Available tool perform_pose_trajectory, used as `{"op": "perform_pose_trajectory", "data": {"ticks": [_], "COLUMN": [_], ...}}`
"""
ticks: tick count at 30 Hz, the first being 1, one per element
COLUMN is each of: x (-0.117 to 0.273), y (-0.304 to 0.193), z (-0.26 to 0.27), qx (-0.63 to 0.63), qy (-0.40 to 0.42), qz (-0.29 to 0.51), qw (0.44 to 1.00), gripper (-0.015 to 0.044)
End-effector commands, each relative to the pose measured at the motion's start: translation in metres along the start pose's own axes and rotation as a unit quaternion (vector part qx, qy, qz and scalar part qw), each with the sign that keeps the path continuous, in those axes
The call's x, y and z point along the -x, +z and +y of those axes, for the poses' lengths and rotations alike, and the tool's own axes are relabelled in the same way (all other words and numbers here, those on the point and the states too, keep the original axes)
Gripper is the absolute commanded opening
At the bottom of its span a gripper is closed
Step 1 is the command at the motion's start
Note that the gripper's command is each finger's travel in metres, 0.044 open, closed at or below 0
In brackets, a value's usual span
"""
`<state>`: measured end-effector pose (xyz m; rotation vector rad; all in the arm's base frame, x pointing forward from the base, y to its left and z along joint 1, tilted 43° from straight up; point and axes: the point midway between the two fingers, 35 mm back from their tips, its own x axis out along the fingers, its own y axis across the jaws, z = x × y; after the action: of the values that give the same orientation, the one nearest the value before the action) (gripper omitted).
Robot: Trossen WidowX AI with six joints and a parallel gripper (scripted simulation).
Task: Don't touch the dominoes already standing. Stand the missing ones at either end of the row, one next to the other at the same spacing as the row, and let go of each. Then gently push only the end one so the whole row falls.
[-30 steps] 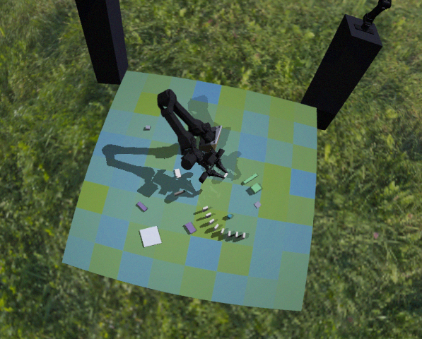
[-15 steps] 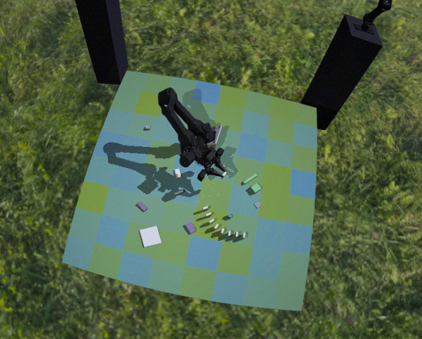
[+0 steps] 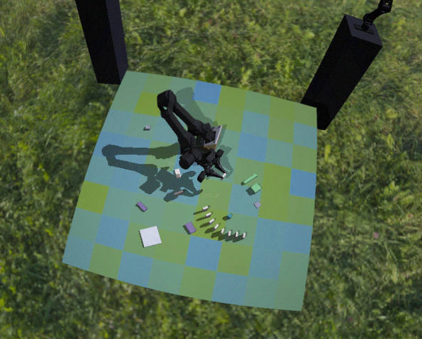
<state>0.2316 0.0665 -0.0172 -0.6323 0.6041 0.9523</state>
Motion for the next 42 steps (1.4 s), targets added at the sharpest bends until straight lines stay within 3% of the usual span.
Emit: {"op": "perform_pose_trajectory", "data": {"ticks": [1,42], "x": [-0.002,-0.015], "y": [-0.010,-0.100], "z": [-0.002,0.005], "qx": [0.000,-0.004], "qy": [0.001,0.001], "qz": [0.002,0.000], "qw": [1.000,1.000], "gripper": [0.0107,0.0107]}}
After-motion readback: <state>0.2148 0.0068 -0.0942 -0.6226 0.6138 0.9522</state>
